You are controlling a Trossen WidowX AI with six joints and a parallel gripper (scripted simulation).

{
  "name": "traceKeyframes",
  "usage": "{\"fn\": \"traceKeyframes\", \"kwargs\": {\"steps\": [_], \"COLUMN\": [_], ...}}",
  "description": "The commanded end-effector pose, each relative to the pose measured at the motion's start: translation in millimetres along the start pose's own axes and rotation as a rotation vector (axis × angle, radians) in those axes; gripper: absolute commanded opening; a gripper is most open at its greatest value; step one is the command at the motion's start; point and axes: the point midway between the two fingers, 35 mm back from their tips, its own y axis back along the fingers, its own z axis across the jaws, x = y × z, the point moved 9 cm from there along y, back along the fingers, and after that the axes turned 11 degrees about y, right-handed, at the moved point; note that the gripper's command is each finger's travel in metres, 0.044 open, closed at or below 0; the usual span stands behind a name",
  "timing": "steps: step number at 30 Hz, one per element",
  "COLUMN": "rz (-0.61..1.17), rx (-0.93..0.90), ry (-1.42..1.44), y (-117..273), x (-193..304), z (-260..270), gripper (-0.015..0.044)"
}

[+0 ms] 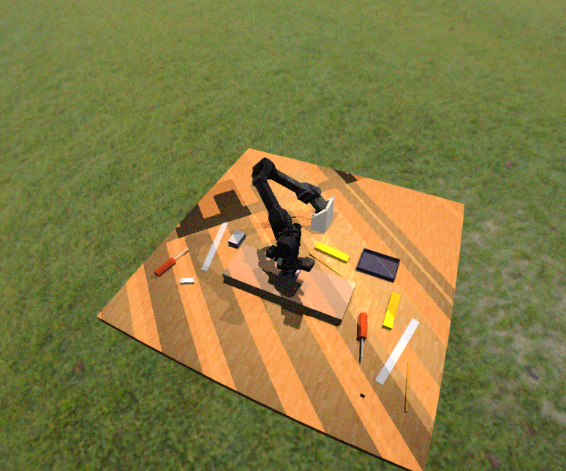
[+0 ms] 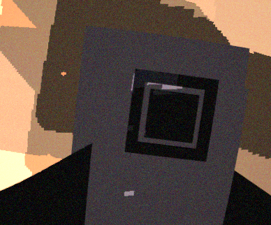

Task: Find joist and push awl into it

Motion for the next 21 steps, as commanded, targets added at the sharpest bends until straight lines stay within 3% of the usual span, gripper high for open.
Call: {"fn": "traceKeyframes", "kwargs": {"steps": [1, 21], "rz": [0.0, -0.001], "rx": [-0.006, -0.008], "ry": [0.0, -0.001], "y": [0, 0], "x": [-2, -7], "z": [9, 36], "gripper": [0.0, 0.0]}}
